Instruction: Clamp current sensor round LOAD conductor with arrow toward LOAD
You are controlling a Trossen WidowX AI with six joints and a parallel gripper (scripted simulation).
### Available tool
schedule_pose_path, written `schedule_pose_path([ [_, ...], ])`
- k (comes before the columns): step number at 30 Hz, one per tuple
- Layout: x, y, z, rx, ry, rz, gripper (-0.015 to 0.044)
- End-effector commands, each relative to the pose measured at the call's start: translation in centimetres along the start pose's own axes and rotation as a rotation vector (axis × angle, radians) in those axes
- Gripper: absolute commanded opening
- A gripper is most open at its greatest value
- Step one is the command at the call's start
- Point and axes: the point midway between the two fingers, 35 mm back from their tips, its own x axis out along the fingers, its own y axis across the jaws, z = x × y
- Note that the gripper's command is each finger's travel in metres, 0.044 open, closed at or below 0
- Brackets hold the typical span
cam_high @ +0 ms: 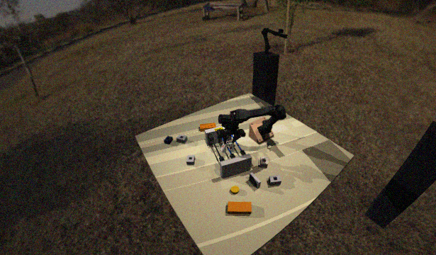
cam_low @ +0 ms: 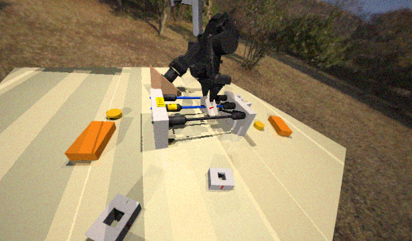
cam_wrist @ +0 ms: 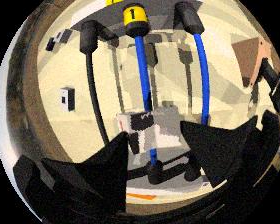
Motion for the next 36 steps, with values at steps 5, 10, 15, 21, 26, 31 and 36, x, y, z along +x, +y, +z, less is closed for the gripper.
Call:
schedule_pose_path([
  [5, -0.10, 0.06, -0.01, -0.002, 0.000, 0.002, 0.0000],
  [10, -0.10, 0.06, -0.01, -0.002, 0.000, 0.002, 0.0000],
  [15, -0.10, 0.06, -0.01, -0.002, 0.000, 0.002, 0.0000],
  [21, -0.10, 0.06, -0.01, -0.002, 0.000, 0.002, 0.0000],
  [26, -0.09, 0.08, -0.01, -0.002, 0.000, 0.000, 0.0000],
  [31, 0.00, 0.34, 0.00, -0.001, -0.002, -0.039, 0.0000],
  [36, 0.15, 0.72, 0.02, 0.001, -0.002, -0.101, 0.0000],
])
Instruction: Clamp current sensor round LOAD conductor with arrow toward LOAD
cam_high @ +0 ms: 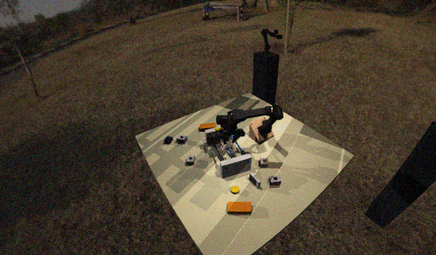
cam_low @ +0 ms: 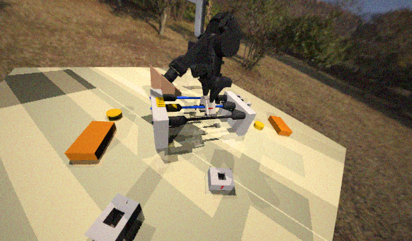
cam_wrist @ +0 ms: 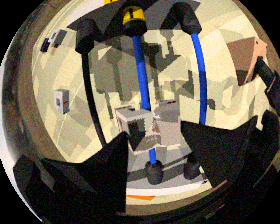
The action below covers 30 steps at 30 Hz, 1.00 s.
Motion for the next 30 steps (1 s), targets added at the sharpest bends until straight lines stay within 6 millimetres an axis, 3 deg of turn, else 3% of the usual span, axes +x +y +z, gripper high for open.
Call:
schedule_pose_path([
  [1, 0.04, 0.56, 0.10, -0.004, -0.005, -0.043, 0.0000],
  [11, 0.32, 1.19, 0.12, -0.001, 0.002, -0.169, 0.0000],
  [27, 0.28, 0.79, 0.03, 0.003, 0.003, -0.135, 0.0420],
  [30, 0.28, 0.79, 0.03, 0.003, 0.003, -0.135, 0.0440],
])
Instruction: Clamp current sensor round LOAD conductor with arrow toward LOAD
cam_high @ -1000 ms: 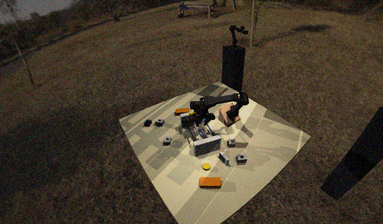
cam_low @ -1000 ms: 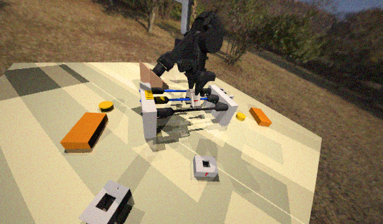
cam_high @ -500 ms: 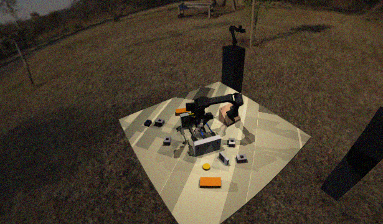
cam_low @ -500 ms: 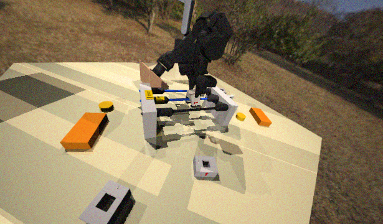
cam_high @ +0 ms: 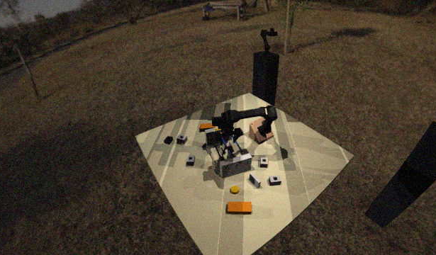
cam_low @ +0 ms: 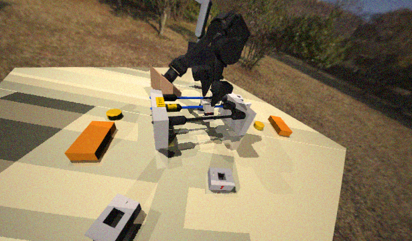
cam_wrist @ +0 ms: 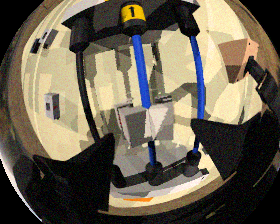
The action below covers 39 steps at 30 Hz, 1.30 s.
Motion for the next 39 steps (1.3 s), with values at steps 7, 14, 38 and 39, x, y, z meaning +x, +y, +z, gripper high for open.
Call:
schedule_pose_path([
  [7, 1.2, 0.1, 0.0, 0.000, 0.000, 0.003, 0.0440],
  [14, 4.0, 0.2, 0.0, -0.003, 0.001, -0.001, 0.0440],
  [38, 6.9, 0.5, 0.0, -0.003, 0.003, 0.059, 0.0440],
  [39, 6.9, 0.5, 0.0, -0.003, 0.003, 0.059, 0.0440],
])
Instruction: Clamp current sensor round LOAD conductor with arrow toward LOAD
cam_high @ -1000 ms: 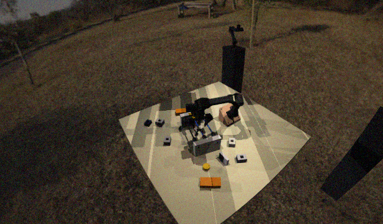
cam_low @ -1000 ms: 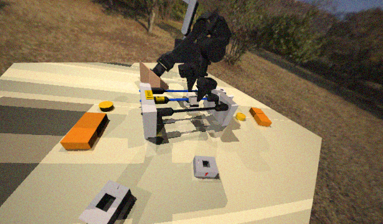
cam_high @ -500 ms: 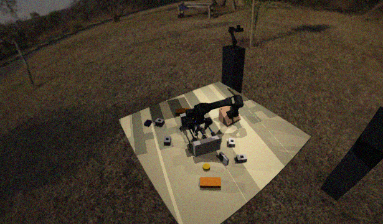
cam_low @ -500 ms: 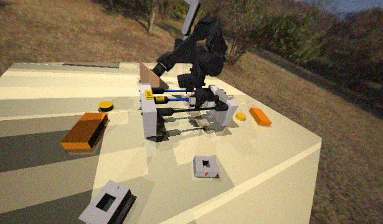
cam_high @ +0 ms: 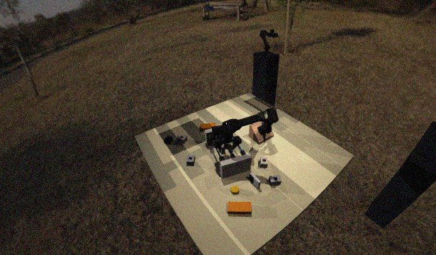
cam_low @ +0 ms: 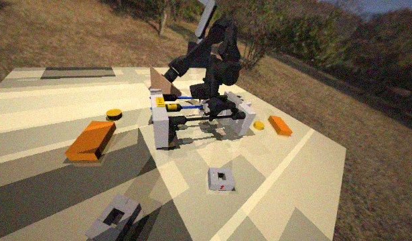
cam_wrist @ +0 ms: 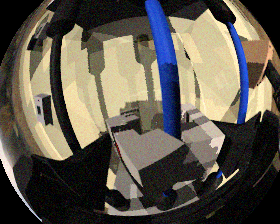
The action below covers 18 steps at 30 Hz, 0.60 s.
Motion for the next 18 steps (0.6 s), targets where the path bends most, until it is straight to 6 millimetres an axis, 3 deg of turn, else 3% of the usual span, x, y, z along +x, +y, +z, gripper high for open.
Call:
schedule_pose_path([
  [1, 0.60, -0.10, -0.05, 0.000, 0.003, 0.004, 0.0440],
  [18, 0.14, 0.19, -0.04, -0.005, 0.001, 0.010, 0.0333],
])
